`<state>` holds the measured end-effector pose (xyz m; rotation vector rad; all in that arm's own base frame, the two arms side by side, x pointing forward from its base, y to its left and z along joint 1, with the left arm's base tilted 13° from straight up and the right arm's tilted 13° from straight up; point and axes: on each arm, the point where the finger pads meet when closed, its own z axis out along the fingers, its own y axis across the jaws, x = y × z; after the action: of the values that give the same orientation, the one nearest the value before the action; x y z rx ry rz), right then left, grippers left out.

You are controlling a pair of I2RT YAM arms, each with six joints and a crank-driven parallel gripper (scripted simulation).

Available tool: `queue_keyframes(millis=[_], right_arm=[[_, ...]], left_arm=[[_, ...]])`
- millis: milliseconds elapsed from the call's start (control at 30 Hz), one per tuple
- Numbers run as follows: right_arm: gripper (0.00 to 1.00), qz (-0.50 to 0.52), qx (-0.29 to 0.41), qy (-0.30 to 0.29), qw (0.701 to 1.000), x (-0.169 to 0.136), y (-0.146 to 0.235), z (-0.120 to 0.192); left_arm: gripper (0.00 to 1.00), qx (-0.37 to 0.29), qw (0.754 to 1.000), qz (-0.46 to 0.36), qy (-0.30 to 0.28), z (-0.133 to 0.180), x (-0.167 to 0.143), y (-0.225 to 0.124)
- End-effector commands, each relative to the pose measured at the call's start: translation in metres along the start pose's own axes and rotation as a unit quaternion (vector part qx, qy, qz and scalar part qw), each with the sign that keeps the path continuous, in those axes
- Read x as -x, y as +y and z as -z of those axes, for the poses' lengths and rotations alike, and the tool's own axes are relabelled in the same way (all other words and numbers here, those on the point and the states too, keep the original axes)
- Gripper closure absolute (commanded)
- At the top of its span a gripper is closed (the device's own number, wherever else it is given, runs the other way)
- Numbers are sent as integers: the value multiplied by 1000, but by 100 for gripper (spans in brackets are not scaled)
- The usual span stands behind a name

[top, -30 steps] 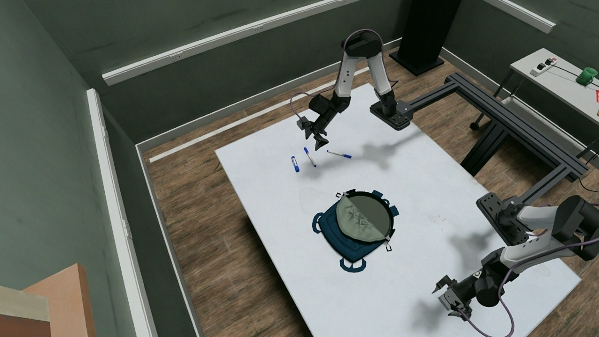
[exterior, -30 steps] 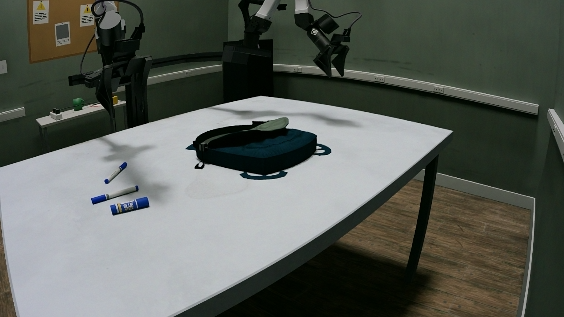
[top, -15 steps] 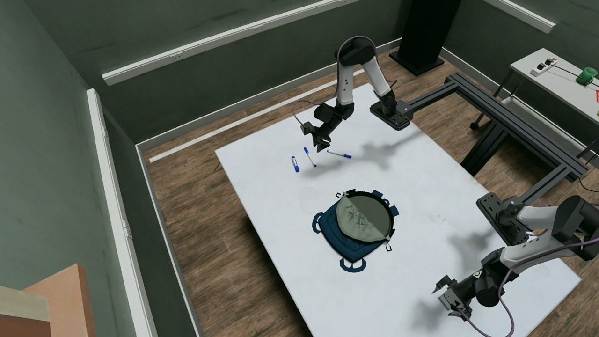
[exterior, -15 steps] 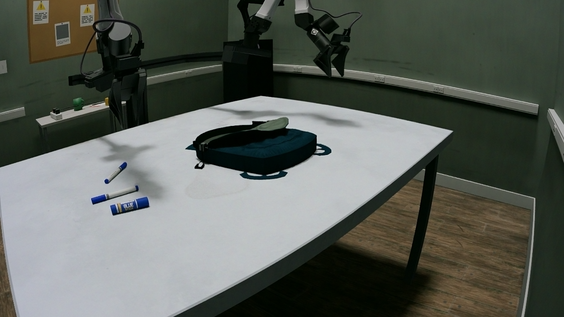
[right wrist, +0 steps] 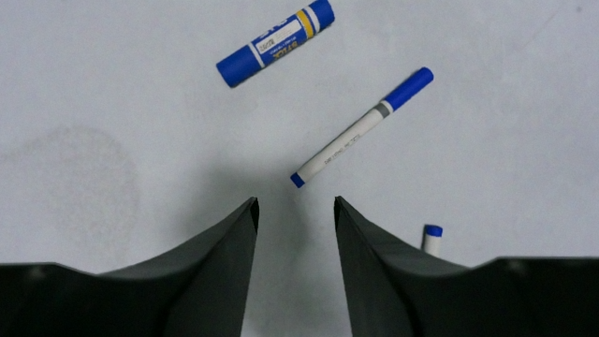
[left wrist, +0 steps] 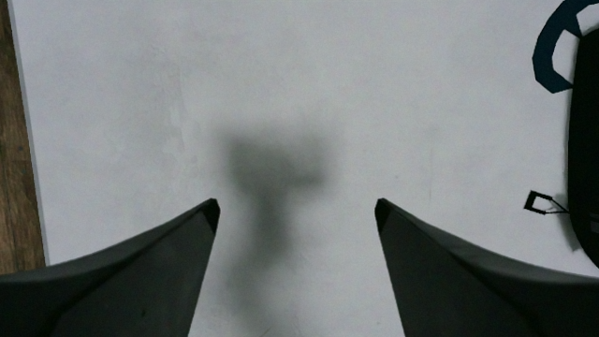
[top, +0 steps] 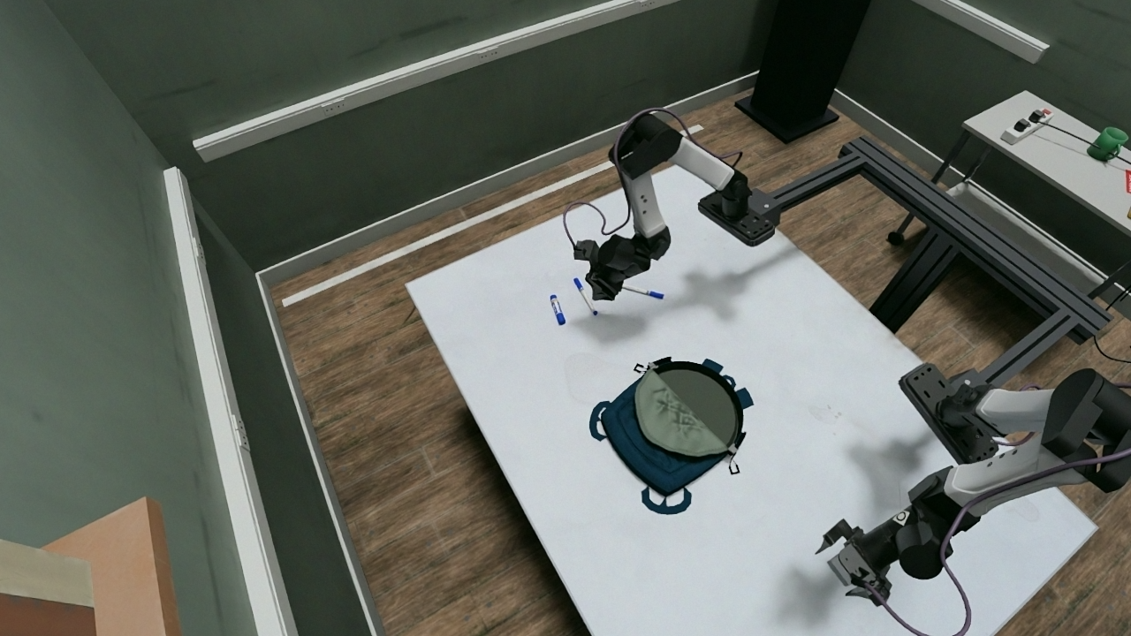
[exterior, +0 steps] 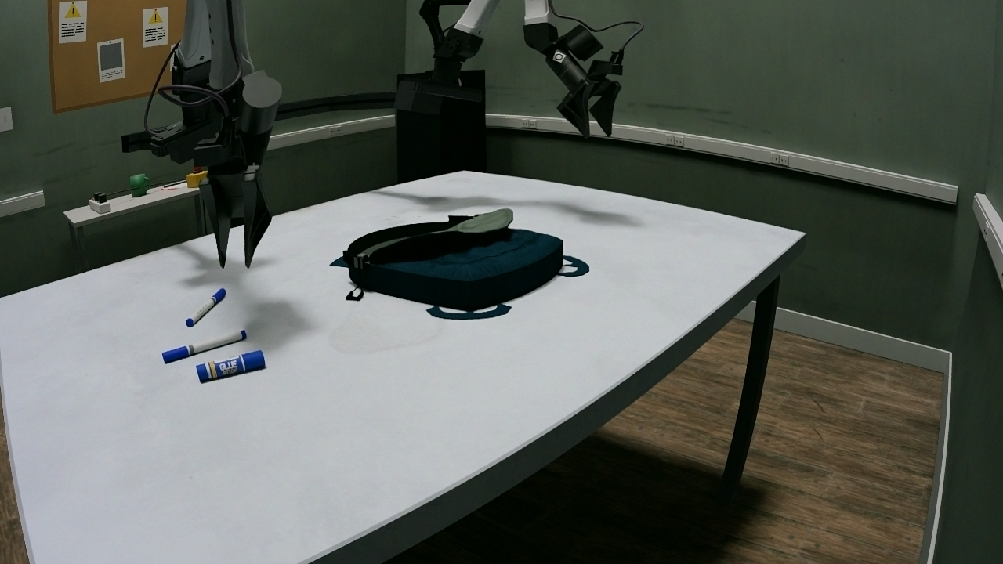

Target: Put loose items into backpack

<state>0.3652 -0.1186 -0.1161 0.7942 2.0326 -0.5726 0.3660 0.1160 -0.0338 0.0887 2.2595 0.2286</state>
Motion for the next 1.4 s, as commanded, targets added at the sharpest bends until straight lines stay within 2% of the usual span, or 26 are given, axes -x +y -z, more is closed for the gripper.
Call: queue_keyframes(millis=[0,233,433,1100,1167,1200,1367], right_arm=[[57,-103,-111,-35,988,10,-6,-8],[57,-224,-240,-46,943,-11,-13,-27],[57,-294,-319,-51,900,-23,-22,-38],[57,-295,-315,-44,901,-28,-22,-34],[57,-304,-309,-49,900,-17,-18,-34],[57,-295,-317,-45,900,-30,-23,-38],[57,-306,-312,-49,898,-38,-19,-53]], left_arm=[[10,0,1000,-2,-7,0,6,0],[10,0,1000,-2,-7,0,6,0],[10,0,1000,-2,-7,0,6,0],[10,0,1000,-2,-7,0,6,0],[10,0,1000,-2,-7,0,6,0],[10,0,1000,-2,-7,0,6,0],[10,0,1000,-2,-7,0,6,0]])
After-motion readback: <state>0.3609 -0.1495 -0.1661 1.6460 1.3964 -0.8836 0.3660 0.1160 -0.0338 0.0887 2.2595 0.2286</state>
